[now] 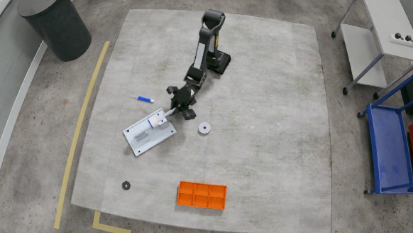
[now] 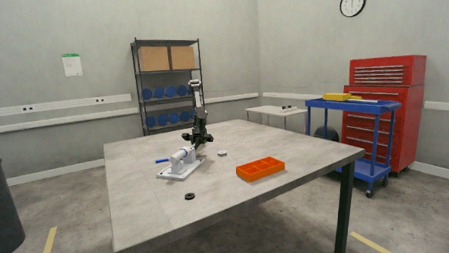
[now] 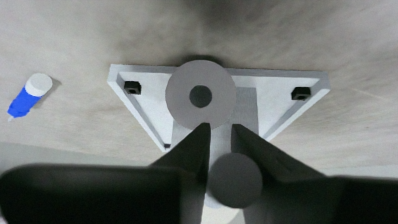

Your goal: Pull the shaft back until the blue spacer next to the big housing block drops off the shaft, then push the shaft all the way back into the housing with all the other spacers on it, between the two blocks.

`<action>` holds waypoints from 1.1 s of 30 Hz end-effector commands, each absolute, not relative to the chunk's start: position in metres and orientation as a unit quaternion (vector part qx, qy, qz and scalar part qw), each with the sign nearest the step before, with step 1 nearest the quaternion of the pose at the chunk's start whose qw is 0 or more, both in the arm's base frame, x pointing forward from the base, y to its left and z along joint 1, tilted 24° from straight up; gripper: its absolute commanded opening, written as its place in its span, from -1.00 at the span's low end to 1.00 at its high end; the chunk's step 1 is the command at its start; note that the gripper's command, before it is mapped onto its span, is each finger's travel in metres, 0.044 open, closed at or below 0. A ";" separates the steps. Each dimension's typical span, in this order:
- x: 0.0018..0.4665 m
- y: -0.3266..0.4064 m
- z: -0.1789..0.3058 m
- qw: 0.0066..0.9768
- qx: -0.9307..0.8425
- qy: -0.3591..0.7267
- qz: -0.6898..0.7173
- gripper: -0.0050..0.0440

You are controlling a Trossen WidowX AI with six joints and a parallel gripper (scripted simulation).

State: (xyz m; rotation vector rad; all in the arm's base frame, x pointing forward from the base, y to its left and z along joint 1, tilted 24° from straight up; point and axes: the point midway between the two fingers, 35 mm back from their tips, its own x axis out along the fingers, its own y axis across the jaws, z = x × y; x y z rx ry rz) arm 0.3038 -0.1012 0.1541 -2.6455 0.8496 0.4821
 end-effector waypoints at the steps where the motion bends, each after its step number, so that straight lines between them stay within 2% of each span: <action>1: 0.302 -0.101 0.161 0.162 -0.927 0.298 0.157 -1.00; 33: 0.300 -0.099 0.159 0.163 -0.927 0.298 0.157 -1.00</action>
